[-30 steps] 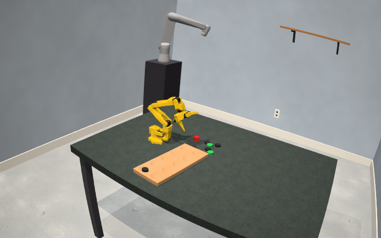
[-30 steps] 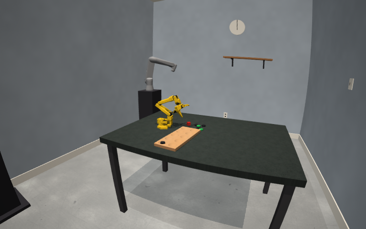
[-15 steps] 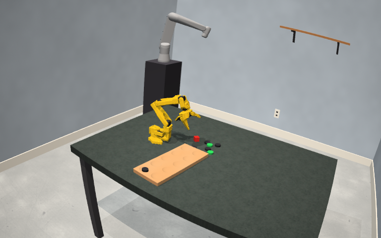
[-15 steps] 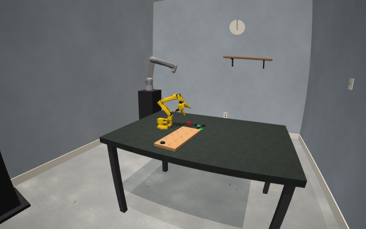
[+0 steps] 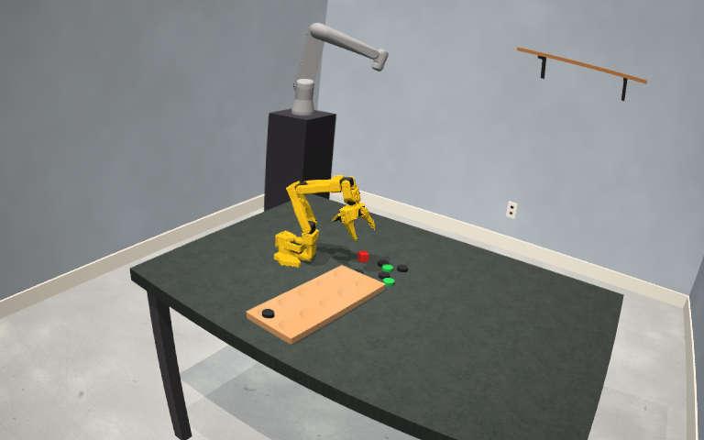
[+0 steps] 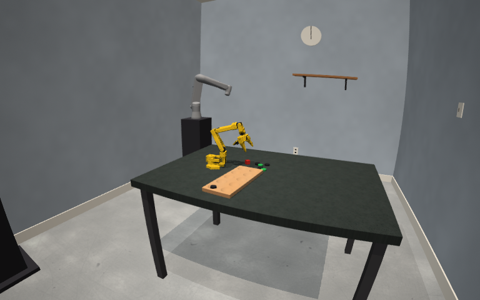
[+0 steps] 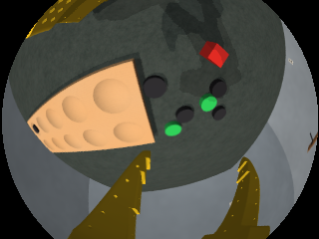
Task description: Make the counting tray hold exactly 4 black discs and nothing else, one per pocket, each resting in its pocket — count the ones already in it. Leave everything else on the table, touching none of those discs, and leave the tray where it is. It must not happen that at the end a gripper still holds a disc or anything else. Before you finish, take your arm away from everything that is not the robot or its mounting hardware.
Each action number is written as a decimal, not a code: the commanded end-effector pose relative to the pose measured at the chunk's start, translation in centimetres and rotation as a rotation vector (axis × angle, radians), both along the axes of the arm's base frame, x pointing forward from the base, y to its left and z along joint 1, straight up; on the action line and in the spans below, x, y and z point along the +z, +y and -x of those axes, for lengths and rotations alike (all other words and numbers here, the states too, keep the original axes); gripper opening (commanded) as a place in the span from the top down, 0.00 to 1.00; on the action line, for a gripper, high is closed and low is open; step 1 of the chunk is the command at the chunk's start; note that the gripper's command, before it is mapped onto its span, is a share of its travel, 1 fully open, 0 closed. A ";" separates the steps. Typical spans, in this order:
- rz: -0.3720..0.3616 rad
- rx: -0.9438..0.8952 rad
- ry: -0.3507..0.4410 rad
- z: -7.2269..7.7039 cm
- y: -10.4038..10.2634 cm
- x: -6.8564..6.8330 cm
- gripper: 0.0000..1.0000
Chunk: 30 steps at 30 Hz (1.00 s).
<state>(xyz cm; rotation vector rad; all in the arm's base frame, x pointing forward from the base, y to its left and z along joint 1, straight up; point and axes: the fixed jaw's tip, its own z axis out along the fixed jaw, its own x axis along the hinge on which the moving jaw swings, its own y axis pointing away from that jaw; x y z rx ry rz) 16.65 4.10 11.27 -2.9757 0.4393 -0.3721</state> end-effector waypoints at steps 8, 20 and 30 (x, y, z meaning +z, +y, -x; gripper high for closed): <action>-0.014 -0.292 0.157 -5.6 3.1 -3.8 0.66; -0.009 -0.371 0.198 -6.5 3.6 -5.5 0.73; -0.009 -0.453 0.234 -6.6 3.7 -5.7 0.73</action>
